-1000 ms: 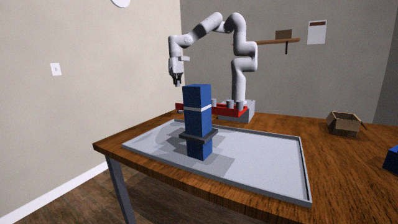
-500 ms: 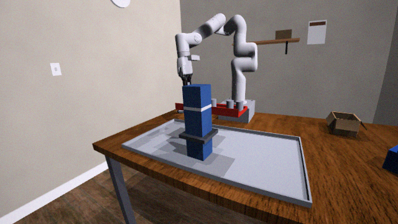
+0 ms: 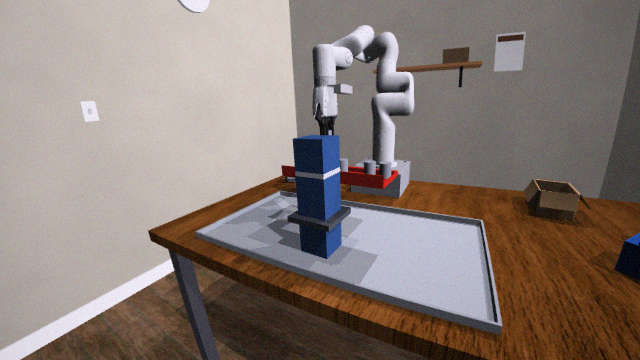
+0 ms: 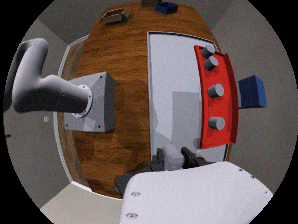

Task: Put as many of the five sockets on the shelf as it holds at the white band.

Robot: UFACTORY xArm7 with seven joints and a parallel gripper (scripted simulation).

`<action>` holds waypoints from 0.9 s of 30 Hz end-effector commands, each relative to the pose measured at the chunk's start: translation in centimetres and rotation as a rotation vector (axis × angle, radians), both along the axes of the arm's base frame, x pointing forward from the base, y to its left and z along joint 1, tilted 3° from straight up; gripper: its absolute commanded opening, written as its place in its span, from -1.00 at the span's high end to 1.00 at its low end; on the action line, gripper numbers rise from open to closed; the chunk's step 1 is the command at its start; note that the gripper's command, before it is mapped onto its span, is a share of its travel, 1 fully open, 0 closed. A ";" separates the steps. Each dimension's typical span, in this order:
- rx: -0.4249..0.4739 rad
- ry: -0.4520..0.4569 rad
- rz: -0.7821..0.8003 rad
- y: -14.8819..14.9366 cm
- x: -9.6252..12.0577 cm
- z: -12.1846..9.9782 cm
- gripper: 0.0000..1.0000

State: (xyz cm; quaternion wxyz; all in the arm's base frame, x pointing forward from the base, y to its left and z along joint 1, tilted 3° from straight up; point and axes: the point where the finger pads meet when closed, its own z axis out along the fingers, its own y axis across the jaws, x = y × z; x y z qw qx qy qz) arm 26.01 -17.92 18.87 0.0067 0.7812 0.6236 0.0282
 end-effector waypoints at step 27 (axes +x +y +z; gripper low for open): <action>-0.003 -0.003 0.000 -3.0 13.4 0.8 1.00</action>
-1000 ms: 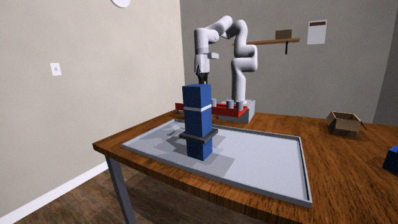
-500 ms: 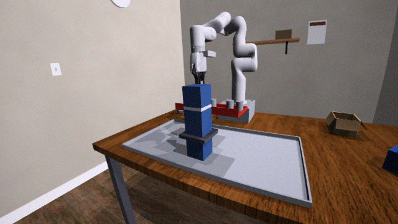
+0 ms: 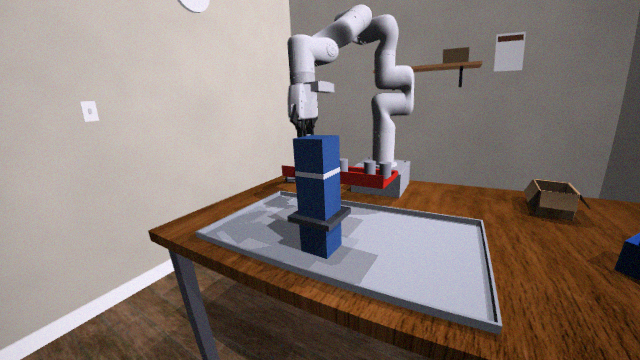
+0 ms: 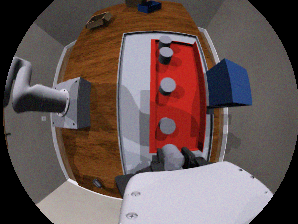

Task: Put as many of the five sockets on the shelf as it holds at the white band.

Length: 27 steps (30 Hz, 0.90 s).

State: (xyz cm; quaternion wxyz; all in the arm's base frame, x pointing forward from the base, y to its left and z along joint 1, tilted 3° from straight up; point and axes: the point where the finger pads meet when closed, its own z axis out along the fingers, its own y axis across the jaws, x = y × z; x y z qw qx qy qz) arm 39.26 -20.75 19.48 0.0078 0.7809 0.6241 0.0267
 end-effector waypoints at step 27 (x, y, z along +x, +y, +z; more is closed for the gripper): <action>0.001 -0.003 -0.001 -0.1 0.4 -2.8 1.00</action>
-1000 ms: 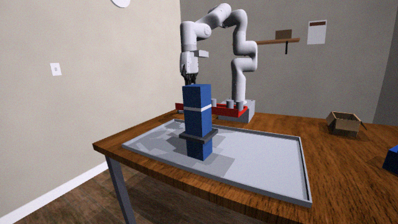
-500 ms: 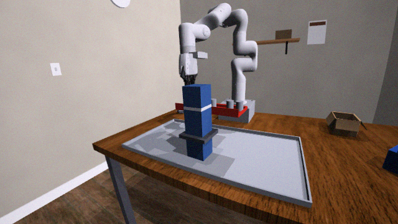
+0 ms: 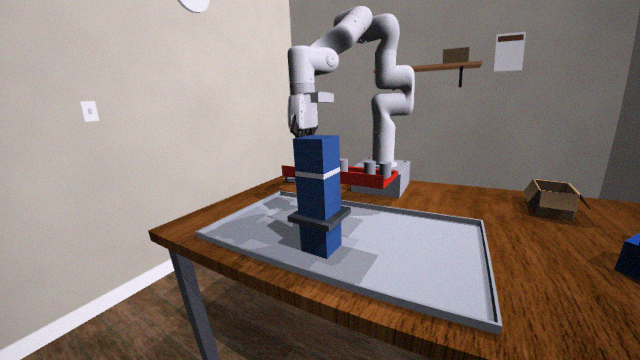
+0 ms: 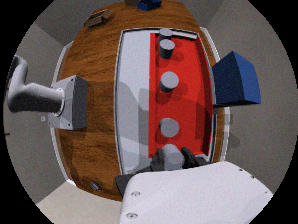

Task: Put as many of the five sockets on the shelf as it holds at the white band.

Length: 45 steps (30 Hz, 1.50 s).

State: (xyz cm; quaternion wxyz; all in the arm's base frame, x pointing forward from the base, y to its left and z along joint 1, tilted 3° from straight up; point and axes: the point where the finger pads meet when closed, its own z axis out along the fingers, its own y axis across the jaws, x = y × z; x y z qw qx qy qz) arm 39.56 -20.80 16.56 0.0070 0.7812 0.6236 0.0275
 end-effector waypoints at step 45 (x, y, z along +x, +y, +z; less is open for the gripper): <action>-0.001 -0.003 0.000 -0.1 0.2 -2.1 1.00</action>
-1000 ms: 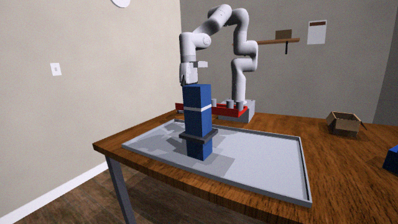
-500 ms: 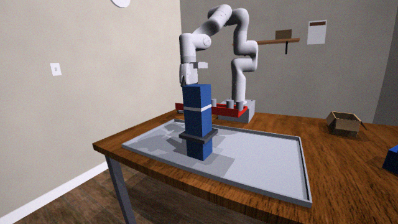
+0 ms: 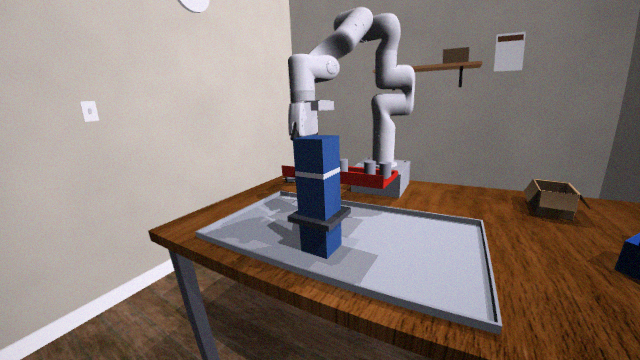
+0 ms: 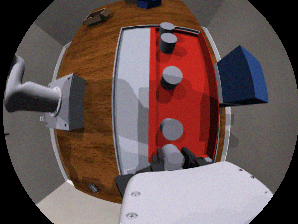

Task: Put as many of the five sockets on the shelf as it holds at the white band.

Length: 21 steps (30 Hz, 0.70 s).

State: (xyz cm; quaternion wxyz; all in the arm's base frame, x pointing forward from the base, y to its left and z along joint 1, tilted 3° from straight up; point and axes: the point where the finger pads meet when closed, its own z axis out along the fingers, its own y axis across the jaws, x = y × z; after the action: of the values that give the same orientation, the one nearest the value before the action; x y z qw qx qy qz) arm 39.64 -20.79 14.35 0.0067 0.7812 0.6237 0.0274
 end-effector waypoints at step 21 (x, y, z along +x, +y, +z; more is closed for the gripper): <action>-0.001 -0.004 0.000 -0.1 0.1 -0.3 1.00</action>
State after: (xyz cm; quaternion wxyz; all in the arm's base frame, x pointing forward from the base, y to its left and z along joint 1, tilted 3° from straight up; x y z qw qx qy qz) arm 39.66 -20.78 13.89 0.0067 0.7812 0.6237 0.0273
